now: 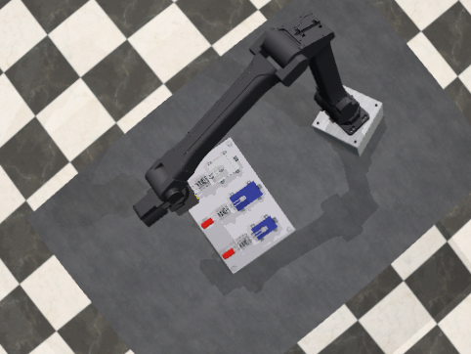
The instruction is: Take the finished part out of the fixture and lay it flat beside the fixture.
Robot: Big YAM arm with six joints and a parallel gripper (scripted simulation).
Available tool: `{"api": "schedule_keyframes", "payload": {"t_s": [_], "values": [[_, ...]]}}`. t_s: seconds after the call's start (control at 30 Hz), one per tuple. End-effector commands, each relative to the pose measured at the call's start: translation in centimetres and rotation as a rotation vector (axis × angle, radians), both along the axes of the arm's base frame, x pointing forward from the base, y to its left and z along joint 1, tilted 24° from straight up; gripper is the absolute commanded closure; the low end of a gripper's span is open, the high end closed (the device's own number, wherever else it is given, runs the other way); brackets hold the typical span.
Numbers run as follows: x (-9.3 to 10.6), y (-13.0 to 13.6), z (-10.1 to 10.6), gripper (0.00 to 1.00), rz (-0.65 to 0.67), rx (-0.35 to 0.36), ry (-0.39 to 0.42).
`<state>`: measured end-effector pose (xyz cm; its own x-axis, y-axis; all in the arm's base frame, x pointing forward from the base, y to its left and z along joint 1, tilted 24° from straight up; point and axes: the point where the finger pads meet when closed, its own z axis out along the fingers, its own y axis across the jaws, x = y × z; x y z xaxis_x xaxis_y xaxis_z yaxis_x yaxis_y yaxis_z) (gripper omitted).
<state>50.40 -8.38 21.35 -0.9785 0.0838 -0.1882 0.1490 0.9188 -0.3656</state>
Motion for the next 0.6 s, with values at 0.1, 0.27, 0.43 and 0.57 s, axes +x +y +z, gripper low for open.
{"api": "schedule_keyframes", "payload": {"t_s": [0.1,0.27,0.43,0.57], "values": [[0.4,-1.4,-2.9,0.55,-0.004,0.001,0.029],[0.6,-2.2,-4.7,0.55,-0.004,0.001,0.029],[0.8,-3.0,-6.6,0.55,-0.004,0.001,0.029],[0.9,-3.3,-7.3,0.55,-0.004,0.001,0.029]]}}
